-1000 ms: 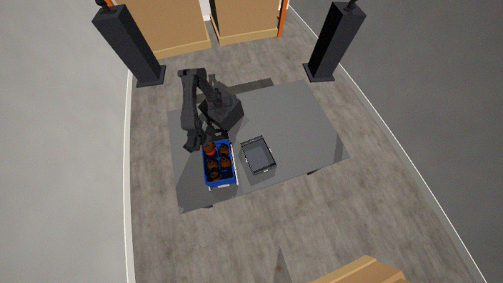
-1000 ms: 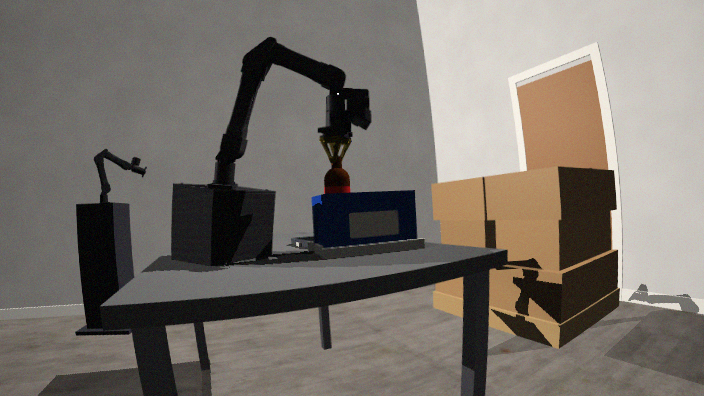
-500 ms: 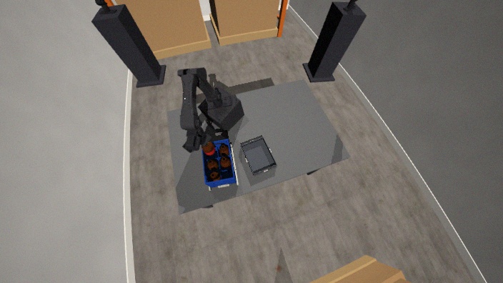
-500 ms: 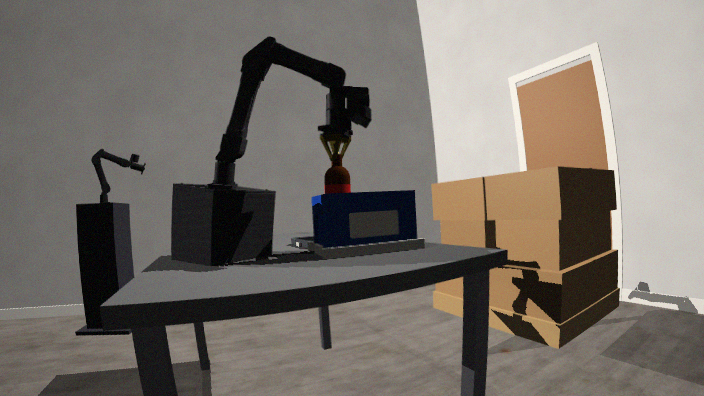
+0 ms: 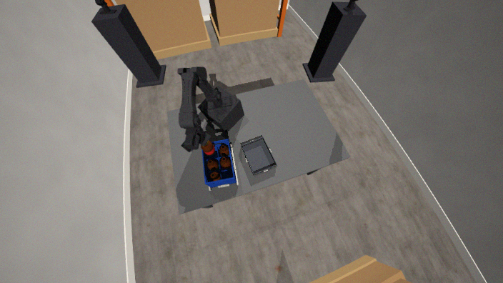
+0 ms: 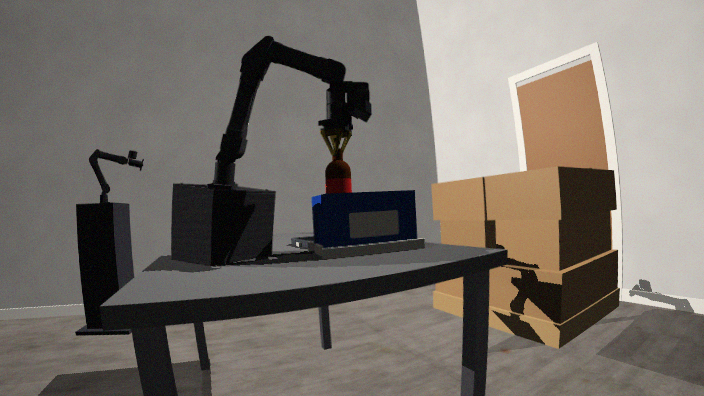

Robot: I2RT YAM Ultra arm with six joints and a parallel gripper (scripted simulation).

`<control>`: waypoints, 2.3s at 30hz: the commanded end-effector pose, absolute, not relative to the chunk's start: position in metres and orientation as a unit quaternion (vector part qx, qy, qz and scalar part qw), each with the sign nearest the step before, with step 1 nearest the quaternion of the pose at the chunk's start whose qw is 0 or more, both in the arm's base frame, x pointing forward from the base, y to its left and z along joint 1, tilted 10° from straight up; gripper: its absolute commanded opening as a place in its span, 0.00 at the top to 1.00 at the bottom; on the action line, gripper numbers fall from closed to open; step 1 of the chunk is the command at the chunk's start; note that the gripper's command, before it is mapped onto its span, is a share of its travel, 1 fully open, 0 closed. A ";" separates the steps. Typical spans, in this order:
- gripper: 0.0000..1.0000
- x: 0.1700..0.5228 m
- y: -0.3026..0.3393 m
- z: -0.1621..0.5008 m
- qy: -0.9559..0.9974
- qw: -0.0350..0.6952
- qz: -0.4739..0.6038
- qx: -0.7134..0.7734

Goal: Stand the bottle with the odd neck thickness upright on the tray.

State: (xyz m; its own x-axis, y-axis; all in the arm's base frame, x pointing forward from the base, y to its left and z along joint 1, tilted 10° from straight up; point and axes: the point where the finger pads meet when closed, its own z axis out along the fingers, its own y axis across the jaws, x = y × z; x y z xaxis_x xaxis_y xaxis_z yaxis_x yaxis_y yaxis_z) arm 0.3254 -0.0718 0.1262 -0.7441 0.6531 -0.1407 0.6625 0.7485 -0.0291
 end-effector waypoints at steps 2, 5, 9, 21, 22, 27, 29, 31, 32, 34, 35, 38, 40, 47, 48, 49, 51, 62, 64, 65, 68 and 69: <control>1.00 0.331 -0.068 0.159 0.931 0.096 -0.035 0.349; 1.00 0.330 -0.068 0.162 0.931 0.096 -0.035 0.350; 1.00 0.329 -0.067 0.166 0.931 0.096 -0.035 0.350; 1.00 0.328 -0.067 0.173 0.932 0.096 -0.035 0.349; 1.00 0.328 -0.067 0.173 0.932 0.096 -0.035 0.349; 1.00 0.328 -0.066 0.174 0.932 0.096 -0.035 0.349; 1.00 0.328 -0.066 0.174 0.932 0.096 -0.035 0.349; 1.00 0.328 -0.066 0.175 0.932 0.096 -0.035 0.349; 1.00 0.328 -0.066 0.175 0.932 0.096 -0.035 0.349; 1.00 0.328 -0.066 0.175 0.932 0.096 -0.035 0.349; 1.00 0.328 -0.066 0.175 0.932 0.096 -0.035 0.349; 1.00 0.328 -0.066 0.175 0.932 0.096 -0.035 0.349; 1.00 0.328 -0.066 0.175 0.932 0.096 -0.035 0.349; 1.00 0.328 -0.066 0.175 0.932 0.096 -0.035 0.349; 1.00 0.328 -0.066 0.175 0.932 0.096 -0.035 0.349; 1.00 0.328 -0.066 0.175 0.932 0.096 -0.035 0.349; 1.00 0.328 -0.066 0.175 0.932 0.096 -0.035 0.349; 1.00 0.328 -0.066 0.175 0.932 0.096 -0.035 0.349; 1.00 0.328 -0.066 0.175 0.932 0.096 -0.035 0.349; 1.00 0.328 -0.066 0.175 0.932 0.096 -0.035 0.349; 1.00 0.328 -0.066 0.175 0.932 0.096 -0.035 0.349; 1.00 0.328 -0.066 0.175 0.932 0.096 -0.035 0.349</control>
State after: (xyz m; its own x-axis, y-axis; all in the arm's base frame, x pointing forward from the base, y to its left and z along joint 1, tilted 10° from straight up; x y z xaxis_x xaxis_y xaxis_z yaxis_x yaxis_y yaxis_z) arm 0.3217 -0.0692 0.1435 -0.7464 0.6531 -0.1279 0.6616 0.7489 -0.0368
